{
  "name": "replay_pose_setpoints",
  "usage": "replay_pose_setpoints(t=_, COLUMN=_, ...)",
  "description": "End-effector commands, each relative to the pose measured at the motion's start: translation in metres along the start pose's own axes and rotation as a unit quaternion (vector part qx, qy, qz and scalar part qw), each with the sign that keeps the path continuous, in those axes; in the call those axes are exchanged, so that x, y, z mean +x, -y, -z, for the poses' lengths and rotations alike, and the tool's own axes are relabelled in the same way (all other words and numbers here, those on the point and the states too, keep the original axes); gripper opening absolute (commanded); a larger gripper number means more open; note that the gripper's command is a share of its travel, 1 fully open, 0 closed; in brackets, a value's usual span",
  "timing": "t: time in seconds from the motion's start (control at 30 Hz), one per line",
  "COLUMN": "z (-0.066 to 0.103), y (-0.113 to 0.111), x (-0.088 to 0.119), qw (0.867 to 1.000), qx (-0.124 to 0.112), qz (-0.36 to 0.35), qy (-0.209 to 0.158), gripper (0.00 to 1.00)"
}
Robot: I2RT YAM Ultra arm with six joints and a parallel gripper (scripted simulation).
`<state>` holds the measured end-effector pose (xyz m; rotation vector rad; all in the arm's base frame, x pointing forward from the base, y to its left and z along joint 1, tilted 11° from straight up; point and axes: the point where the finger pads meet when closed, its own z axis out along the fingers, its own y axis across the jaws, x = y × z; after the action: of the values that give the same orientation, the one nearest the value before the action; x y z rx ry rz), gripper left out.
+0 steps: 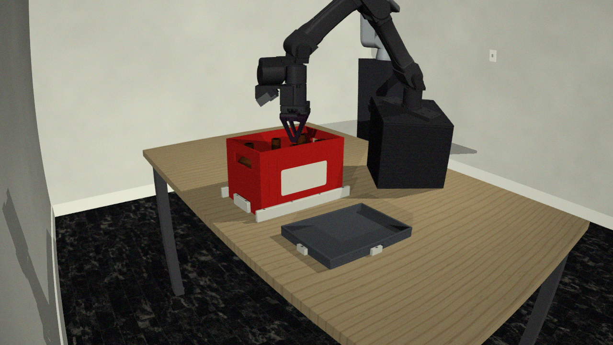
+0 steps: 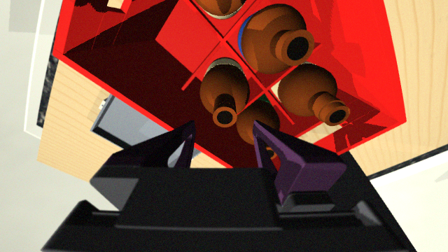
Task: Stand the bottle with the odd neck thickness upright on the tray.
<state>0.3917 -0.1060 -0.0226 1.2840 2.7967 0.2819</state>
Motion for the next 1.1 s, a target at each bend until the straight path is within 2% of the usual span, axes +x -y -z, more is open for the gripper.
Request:
replay_pose_setpoints(t=0.0, z=-0.002, y=0.002, x=0.002, qw=1.000, qx=0.004, qz=-0.001, qy=0.005, gripper=0.61)
replay_pose_setpoints(t=0.07, z=-0.005, y=0.000, x=-0.003, qw=1.000, qx=0.002, qz=-0.002, qy=0.007, gripper=0.61)
replay_pose_setpoints(t=0.3, z=-0.016, y=0.002, x=0.002, qw=1.000, qx=0.006, qz=-0.002, qy=0.000, gripper=0.61)
replay_pose_setpoints(t=0.37, z=-0.016, y=0.002, x=0.002, qw=1.000, qx=0.006, qz=-0.002, qy=0.000, gripper=0.61)
replay_pose_setpoints(t=0.4, z=-0.004, y=-0.001, x=-0.003, qw=1.000, qx=-0.002, qz=-0.001, qy=0.015, gripper=0.61)
replay_pose_setpoints(t=0.43, z=-0.004, y=-0.003, x=-0.005, qw=1.000, qx=-0.004, qz=0.000, qy=0.018, gripper=0.61)
replay_pose_setpoints(t=0.47, z=-0.005, y=-0.005, x=-0.006, qw=1.000, qx=-0.005, qz=0.001, qy=0.019, gripper=0.61)
replay_pose_setpoints(t=0.53, z=-0.023, y=0.003, x=0.004, qw=1.000, qx=0.007, qz=-0.001, qy=-0.002, gripper=0.61)
replay_pose_setpoints(t=0.57, z=-0.025, y=0.003, x=0.005, qw=1.000, qx=0.008, qz=-0.001, qy=-0.003, gripper=0.61)
replay_pose_setpoints(t=0.73, z=-0.026, y=0.003, x=0.002, qw=1.000, qx=0.004, qz=-0.002, qy=0.003, gripper=0.61)
replay_pose_setpoints(t=0.77, z=-0.025, y=-0.002, x=-0.004, qw=1.000, qx=0.000, qz=-0.001, qy=0.010, gripper=0.61)
replay_pose_setpoints(t=0.97, z=-0.026, y=-0.001, x=-0.002, qw=1.000, qx=0.000, qz=0.000, qy=0.011, gripper=0.61)
replay_pose_setpoints(t=1.07, z=-0.039, y=0.005, x=0.004, qw=1.000, qx=0.008, qz=-0.003, qy=-0.003, gripper=0.61)
